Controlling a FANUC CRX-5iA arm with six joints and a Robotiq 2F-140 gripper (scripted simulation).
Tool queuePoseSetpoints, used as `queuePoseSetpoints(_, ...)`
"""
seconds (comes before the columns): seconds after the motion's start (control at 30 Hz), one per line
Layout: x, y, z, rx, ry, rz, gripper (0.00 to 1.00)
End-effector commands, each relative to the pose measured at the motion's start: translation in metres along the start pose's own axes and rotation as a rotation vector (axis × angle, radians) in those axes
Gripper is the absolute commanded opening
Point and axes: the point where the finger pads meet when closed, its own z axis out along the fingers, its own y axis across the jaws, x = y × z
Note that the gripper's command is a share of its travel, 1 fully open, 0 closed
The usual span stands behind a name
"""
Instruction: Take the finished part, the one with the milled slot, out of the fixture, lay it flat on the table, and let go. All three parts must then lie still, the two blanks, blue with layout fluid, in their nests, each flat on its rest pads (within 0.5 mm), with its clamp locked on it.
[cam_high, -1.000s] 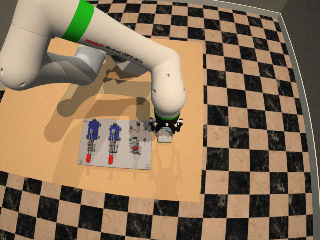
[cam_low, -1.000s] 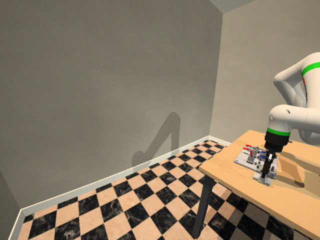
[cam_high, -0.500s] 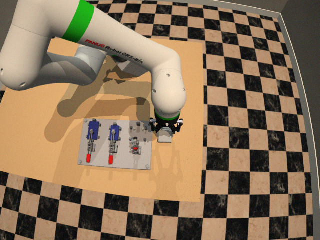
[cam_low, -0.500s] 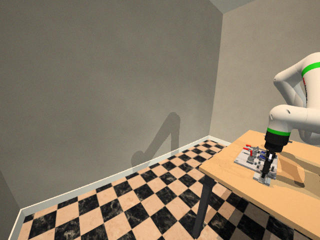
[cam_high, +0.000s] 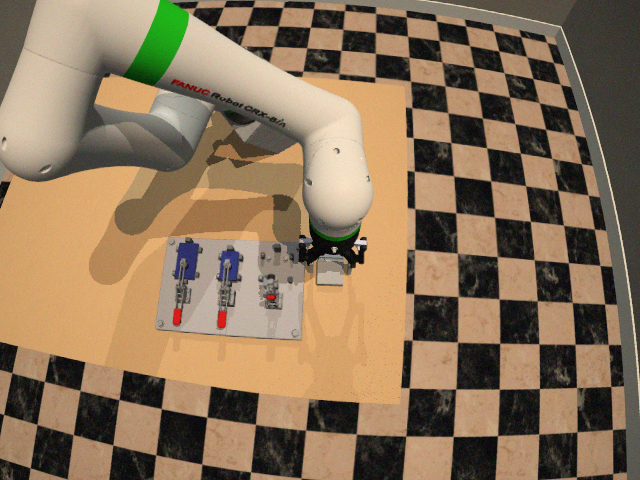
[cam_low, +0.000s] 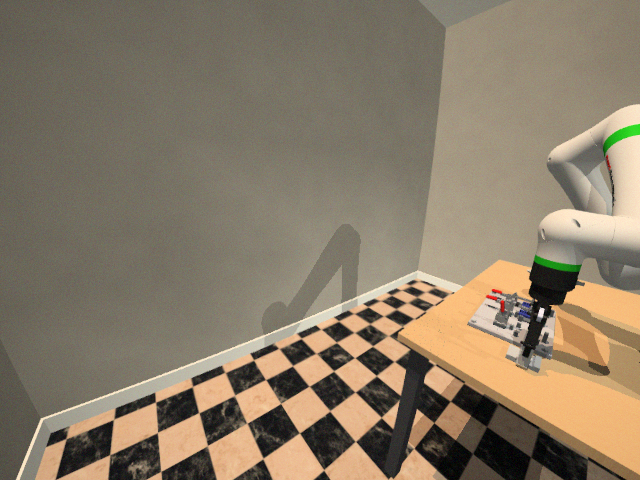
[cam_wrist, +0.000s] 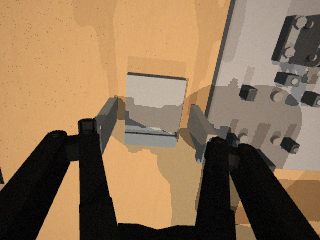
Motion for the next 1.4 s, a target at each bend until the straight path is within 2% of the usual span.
queuePoseSetpoints(0.0,0.000,0.000,0.000,0.000,0.000,0.000,0.54)
queuePoseSetpoints(0.97,0.000,0.000,-0.001,0.000,0.000,0.000,0.54)
queuePoseSetpoints(1.2,0.000,0.000,-0.005,0.000,0.000,0.000,0.54)
queuePoseSetpoints(1.37,0.000,0.000,-0.017,0.000,0.000,0.000,0.54)
